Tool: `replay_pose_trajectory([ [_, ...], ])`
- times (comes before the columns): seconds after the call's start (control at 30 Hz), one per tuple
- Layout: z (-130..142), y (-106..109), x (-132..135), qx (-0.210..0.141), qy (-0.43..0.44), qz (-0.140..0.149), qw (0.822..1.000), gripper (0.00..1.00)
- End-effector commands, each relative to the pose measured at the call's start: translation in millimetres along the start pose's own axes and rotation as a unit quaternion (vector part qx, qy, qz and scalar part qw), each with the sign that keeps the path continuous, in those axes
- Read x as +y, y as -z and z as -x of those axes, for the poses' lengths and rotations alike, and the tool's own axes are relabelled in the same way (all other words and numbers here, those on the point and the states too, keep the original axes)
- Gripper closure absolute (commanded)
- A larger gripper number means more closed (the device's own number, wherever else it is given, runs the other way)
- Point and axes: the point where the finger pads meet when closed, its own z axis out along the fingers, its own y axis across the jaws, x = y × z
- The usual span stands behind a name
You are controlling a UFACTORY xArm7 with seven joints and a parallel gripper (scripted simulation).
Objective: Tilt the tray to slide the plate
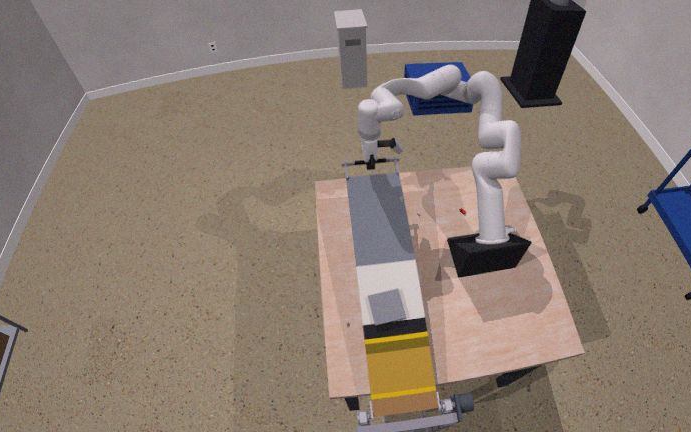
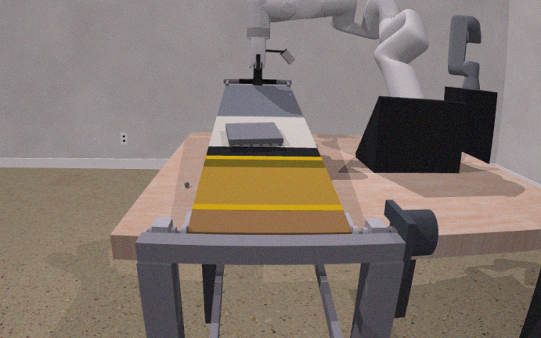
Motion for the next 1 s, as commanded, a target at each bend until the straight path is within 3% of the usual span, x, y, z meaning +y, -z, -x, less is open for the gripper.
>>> replay_pose_trajectory([
  [0.0, 1.6, 27.5, 4.9, -0.003, 0.0, 0.0, 1.0, 1.0],
  [0.07, 1.3, 64.8, 13.0, -0.003, 0.0, 0.0, 1.0, 1.0],
  [0.13, 1.2, 83.4, 17.6, -0.003, 0.0, 0.0, 1.0, 1.0],
  [0.17, 1.2, 78.4, 16.4, -0.003, 0.0, 0.0, 1.0, 1.0],
  [0.27, 1.6, 27.5, 4.9, -0.003, 0.0, 0.0, 1.0, 1.0],
  [0.33, 1.7, 8.7, 1.4, -0.003, 0.0, 0.0, 1.0, 1.0],
  [0.97, 1.7, 9.4, 1.6, -0.003, 0.0, 0.0, 1.0, 1.0],
])
